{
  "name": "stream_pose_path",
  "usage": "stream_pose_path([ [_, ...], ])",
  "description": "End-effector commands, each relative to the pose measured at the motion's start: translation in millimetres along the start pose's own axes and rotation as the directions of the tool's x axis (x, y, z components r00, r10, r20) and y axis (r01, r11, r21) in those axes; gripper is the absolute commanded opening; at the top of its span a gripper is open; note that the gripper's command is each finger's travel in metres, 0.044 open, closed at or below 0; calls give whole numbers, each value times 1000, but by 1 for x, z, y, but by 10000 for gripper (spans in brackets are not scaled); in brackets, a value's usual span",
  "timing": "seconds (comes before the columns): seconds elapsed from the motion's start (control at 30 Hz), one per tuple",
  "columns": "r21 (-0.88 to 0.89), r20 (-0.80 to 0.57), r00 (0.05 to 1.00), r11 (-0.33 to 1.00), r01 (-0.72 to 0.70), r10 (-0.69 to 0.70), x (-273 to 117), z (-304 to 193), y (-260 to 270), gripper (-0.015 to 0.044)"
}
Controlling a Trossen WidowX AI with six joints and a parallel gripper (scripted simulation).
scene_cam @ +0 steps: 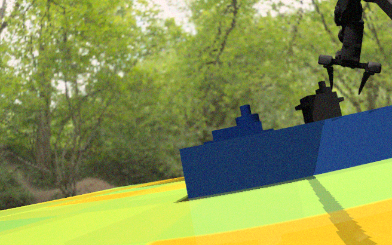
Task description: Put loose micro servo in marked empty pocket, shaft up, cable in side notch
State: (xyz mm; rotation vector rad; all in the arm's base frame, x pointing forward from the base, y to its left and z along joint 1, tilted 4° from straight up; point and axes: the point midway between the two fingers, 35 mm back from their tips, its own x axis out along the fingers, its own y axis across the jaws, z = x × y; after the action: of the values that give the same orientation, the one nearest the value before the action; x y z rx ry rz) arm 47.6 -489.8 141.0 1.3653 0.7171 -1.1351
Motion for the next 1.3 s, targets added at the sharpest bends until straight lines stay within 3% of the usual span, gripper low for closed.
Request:
stream_pose_path([
  [0.0, -5, -1, 1000, 1000, 0, 0, 0, -1, 1, 426],
  [0.57, -449, -117, 991, 893, 0, -59, 10, -100, 99, 440],
  [1.27, -886, -213, 961, 449, -113, -179, 3, -268, 159, 440],
])
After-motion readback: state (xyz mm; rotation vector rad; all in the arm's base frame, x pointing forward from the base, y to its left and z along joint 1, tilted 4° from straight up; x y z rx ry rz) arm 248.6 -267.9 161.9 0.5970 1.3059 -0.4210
